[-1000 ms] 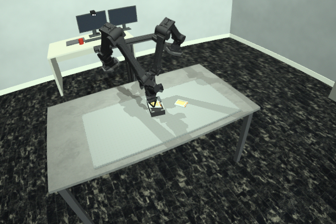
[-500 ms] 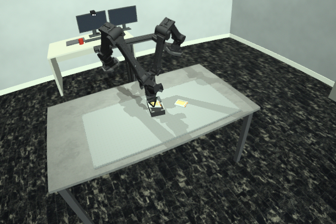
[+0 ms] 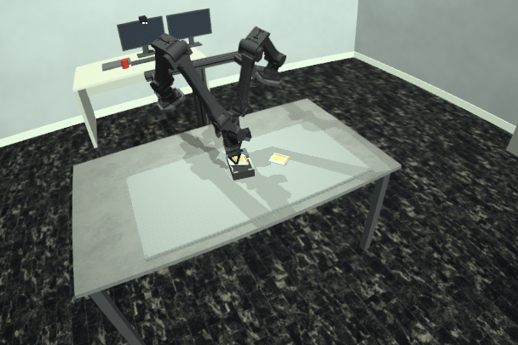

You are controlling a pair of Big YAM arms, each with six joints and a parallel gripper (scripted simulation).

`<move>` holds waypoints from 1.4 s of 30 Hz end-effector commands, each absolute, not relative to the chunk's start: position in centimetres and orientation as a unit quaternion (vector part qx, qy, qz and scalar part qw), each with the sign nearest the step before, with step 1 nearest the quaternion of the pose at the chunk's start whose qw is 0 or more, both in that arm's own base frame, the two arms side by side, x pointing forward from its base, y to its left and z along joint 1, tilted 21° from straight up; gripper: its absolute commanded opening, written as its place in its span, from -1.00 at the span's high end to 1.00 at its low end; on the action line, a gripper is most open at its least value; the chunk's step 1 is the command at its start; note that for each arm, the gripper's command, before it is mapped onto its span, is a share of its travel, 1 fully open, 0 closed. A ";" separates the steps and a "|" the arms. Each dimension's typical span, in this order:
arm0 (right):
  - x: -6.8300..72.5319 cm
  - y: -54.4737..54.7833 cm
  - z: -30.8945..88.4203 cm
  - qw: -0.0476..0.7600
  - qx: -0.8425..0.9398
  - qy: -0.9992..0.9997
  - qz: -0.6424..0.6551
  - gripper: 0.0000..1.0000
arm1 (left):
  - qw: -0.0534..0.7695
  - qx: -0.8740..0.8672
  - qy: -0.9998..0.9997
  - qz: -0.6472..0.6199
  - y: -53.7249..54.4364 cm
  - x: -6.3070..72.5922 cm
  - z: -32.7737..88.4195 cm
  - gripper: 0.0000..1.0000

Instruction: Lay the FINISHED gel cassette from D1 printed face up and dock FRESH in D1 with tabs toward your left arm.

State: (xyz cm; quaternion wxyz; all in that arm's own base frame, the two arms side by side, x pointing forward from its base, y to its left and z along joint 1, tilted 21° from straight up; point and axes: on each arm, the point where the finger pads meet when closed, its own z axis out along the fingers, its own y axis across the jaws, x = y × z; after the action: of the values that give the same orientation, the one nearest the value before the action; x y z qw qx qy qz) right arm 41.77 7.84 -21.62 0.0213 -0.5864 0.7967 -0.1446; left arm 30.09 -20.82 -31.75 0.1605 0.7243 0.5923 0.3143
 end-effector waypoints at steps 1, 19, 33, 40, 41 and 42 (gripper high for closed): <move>41.9 8.1 -20.9 0.025 -0.586 0.796 -0.146 1.00 | 0.087 0.732 0.600 0.309 -14.8 27.8 -36.5 1.00; 41.8 8.2 -20.5 0.025 -0.587 0.796 -0.146 1.00 | 0.087 0.732 0.600 0.309 -14.8 27.8 -36.5 1.00; 42.0 8.0 -21.0 0.025 -0.587 0.796 -0.146 1.00 | 0.103 0.731 0.599 0.310 -15.0 27.9 -36.4 1.00; 42.0 8.0 -21.0 0.025 -0.587 0.796 -0.146 1.00 | 0.161 0.724 0.592 0.314 -15.2 28.0 -36.2 1.00; 42.0 8.0 -21.0 0.025 -0.587 0.796 -0.146 1.00 | 0.161 0.724 0.592 0.314 -15.3 28.0 -36.1 1.00; 42.0 8.0 -21.0 0.025 -0.587 0.796 -0.146 1.00 | 0.161 0.724 0.592 0.314 -15.4 28.1 -36.0 1.00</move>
State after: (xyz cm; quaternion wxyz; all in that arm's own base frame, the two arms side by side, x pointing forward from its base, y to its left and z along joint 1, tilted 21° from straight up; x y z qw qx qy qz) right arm 41.74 7.83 -21.24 0.0220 -0.5863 0.7967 -0.1449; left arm 30.02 -20.74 -31.71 0.2275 0.7096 0.5883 0.3142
